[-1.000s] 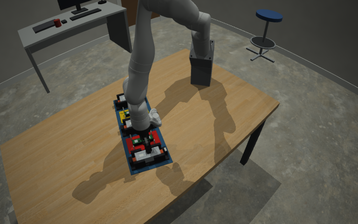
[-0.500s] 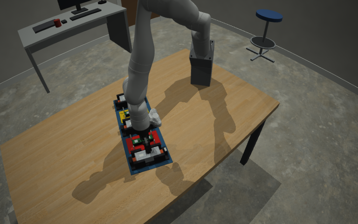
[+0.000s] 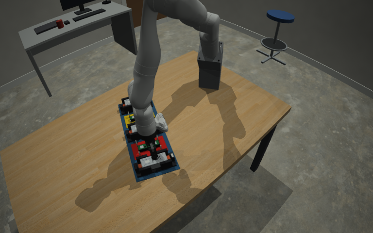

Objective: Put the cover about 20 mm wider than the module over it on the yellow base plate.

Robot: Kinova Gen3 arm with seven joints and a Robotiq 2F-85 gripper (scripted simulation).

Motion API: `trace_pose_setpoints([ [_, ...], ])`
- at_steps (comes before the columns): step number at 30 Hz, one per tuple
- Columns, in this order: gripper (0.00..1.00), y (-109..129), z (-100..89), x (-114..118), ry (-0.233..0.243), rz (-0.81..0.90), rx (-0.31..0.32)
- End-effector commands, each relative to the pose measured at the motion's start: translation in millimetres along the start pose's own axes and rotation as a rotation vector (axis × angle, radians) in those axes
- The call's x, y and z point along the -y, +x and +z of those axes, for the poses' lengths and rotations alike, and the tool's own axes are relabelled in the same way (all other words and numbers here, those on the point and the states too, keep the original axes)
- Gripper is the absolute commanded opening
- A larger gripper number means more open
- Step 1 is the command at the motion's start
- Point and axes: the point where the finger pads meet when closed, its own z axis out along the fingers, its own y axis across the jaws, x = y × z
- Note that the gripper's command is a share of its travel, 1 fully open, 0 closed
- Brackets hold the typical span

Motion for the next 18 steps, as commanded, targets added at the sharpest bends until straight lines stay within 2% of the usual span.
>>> trace_pose_setpoints([
  [1, 1.00, -4, -0.1, -1, -0.002, -0.005, 0.006],
  [9, 1.00, -4, 0.0, -1, -0.003, -0.006, 0.007],
  [18, 1.00, -3, 17.7, -1, -0.003, -0.005, 0.007],
])
